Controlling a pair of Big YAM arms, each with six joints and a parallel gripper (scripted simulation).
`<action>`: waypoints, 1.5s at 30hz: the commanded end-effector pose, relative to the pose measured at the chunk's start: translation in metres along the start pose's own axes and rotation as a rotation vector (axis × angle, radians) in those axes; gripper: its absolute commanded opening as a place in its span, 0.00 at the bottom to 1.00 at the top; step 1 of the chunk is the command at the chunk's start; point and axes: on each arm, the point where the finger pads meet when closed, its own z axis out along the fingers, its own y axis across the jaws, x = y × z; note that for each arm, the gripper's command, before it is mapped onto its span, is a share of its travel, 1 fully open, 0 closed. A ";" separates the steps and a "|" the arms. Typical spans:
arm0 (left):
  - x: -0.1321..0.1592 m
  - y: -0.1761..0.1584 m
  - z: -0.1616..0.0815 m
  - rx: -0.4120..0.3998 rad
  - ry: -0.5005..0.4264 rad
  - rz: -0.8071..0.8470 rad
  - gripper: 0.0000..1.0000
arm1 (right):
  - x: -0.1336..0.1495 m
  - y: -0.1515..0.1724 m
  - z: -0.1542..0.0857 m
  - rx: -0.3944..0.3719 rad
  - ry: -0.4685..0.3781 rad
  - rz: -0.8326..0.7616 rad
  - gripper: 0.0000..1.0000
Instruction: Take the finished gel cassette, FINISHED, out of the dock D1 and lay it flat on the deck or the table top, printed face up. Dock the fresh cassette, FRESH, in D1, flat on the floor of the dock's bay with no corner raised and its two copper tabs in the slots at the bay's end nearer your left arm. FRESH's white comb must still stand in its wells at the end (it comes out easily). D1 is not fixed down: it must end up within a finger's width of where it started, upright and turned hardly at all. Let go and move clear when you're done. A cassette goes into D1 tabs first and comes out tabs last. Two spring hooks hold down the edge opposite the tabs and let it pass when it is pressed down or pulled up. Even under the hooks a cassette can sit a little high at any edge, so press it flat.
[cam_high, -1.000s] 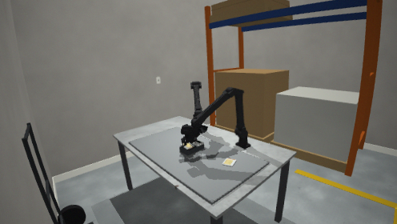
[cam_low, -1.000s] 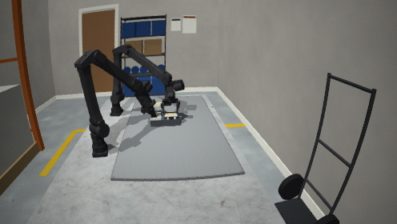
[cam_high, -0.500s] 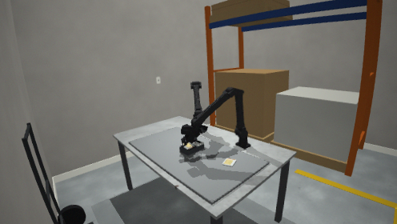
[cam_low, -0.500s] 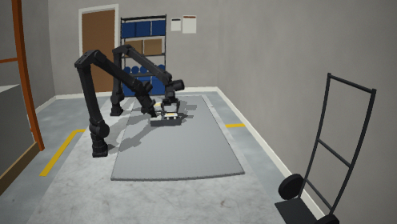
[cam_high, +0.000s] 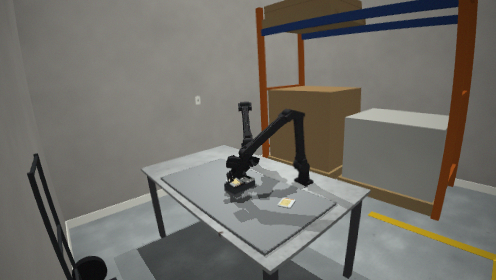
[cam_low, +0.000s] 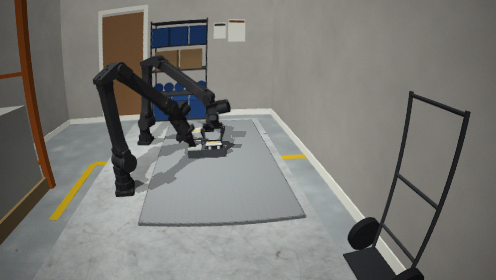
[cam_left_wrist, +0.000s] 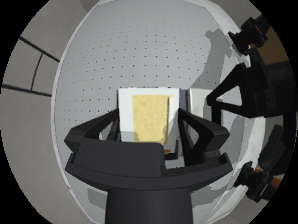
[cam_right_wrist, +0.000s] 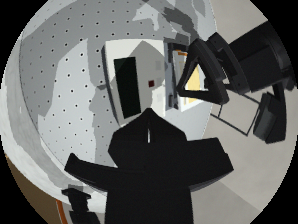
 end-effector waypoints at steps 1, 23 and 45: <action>0.005 0.004 -0.011 -0.014 0.002 -0.003 0.00 | 0.034 0.051 0.039 -0.113 0.095 -0.050 0.00; 0.007 0.003 -0.013 -0.014 0.002 -0.003 0.00 | 0.034 0.051 0.039 -0.113 0.095 -0.050 0.00; 0.010 0.004 -0.012 -0.016 0.011 -0.006 0.00 | 0.034 0.051 0.039 -0.113 0.095 -0.050 0.00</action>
